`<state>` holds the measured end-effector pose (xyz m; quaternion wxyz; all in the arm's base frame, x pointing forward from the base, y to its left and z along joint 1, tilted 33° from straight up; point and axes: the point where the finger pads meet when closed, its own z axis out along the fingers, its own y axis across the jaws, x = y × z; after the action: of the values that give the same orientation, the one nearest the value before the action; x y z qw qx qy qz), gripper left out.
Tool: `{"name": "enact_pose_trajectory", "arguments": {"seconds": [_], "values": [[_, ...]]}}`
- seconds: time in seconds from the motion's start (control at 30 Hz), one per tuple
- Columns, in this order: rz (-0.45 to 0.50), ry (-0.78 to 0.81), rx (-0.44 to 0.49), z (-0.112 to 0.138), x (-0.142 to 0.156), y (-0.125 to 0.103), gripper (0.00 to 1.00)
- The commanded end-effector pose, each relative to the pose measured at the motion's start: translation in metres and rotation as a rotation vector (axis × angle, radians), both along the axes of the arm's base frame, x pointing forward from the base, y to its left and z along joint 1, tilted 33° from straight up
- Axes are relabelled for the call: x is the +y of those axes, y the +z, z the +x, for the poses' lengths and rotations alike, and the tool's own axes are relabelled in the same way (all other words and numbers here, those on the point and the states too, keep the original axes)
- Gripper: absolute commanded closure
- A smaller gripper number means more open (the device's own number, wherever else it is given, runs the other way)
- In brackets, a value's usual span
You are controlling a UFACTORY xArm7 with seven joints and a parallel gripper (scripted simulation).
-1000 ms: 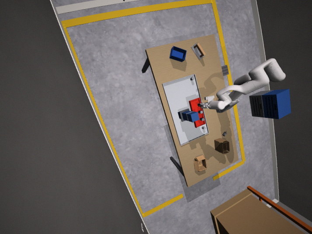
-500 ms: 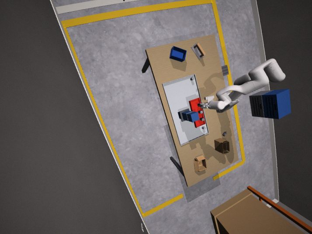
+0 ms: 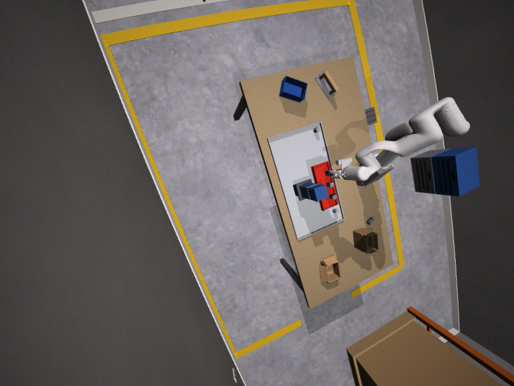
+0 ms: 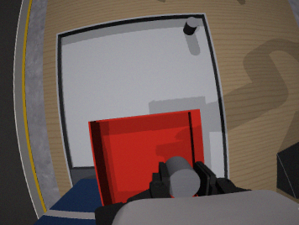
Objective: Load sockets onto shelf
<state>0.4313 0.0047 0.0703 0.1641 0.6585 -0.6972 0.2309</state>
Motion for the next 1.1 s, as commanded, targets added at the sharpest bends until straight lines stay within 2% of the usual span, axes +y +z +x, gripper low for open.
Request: {"name": "enact_pose_trajectory", "arguments": {"seconds": [0.0, 1.07], "values": [[0.001, 0.003, -0.003, 0.0012, 0.0014, 0.0007, 1.00], [0.001, 0.003, -0.003, 0.0016, -0.0018, -0.0042, 1.00]]}}
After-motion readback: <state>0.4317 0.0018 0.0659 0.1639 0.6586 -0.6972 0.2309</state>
